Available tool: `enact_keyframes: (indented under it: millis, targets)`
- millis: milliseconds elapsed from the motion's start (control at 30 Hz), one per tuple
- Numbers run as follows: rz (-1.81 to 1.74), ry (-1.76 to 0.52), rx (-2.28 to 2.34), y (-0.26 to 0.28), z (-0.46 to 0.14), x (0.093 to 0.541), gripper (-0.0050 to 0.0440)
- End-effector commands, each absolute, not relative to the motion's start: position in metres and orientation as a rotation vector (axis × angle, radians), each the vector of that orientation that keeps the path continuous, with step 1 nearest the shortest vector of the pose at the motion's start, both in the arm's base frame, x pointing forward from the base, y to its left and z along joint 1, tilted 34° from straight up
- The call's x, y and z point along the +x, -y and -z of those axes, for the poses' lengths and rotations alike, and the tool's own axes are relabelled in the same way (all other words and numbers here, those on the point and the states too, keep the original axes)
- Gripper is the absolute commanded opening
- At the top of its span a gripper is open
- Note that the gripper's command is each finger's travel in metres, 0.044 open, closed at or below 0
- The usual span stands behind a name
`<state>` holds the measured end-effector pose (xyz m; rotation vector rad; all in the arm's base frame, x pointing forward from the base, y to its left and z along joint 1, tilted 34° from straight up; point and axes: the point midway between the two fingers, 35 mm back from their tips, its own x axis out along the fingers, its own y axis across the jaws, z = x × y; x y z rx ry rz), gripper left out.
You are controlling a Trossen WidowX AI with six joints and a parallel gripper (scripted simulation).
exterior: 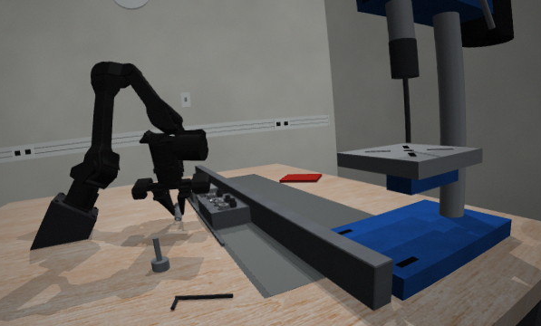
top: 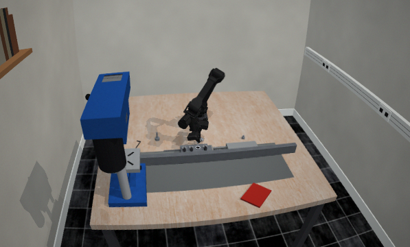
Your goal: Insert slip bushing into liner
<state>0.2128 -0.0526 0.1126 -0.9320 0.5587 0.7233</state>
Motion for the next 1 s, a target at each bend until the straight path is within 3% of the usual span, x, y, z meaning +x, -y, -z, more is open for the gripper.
enact_keyframes:
  millis: [0,967]
  targets:
    - [-0.743,-0.512,-0.925,0.056,-0.117,0.214,0.0074]
    - [-0.917,-0.115,-0.724,0.075,-0.104,0.212,0.0074]
